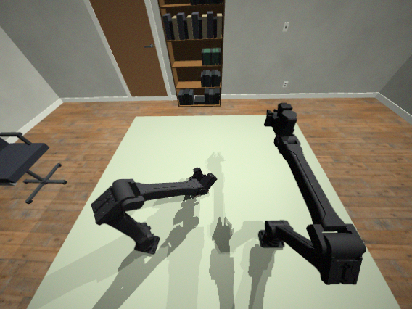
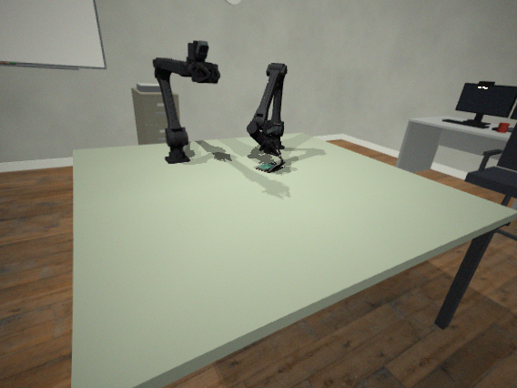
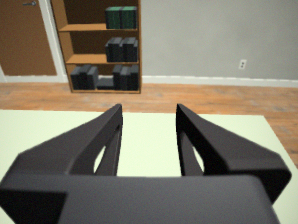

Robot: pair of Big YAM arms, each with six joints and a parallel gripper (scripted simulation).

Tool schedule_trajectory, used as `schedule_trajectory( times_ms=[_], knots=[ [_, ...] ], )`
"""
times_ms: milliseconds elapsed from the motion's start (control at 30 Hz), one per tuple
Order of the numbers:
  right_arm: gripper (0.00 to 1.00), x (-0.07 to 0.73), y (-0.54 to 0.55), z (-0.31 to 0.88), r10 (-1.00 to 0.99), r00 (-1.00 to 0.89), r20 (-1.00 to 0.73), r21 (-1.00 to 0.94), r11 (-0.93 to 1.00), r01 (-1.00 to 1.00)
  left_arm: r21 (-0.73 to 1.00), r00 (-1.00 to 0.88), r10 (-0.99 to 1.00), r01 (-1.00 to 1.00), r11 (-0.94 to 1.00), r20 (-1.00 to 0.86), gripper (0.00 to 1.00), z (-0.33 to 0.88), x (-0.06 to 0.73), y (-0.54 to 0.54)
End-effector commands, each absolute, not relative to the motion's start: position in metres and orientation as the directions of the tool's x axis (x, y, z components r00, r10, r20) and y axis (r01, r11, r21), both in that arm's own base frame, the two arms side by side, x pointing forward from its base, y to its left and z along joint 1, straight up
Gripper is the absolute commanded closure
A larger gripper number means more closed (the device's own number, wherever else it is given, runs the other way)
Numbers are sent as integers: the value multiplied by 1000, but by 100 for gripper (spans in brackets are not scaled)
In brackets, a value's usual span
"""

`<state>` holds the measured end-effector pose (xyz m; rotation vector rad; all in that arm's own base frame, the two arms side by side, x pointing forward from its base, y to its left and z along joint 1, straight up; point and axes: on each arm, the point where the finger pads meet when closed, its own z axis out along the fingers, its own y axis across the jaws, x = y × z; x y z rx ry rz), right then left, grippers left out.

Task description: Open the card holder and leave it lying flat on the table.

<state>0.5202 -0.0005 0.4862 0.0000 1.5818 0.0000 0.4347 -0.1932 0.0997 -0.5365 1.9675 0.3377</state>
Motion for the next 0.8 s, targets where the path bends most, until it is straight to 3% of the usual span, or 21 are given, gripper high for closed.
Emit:
schedule_trajectory(
  times_ms=[0, 767],
  knots=[
    [64, 521, 0, 506, 0, 22, -1000, 0, 1000, 0, 22, -389, -207, -509, 860, -898, 79, 88, 437, -186],
    [64, 521, 0, 506, 0, 22, -1000, 0, 1000, 0, 20, -387, -209, -509, 860, -898, 79, 75, 451, -178]
  ],
)
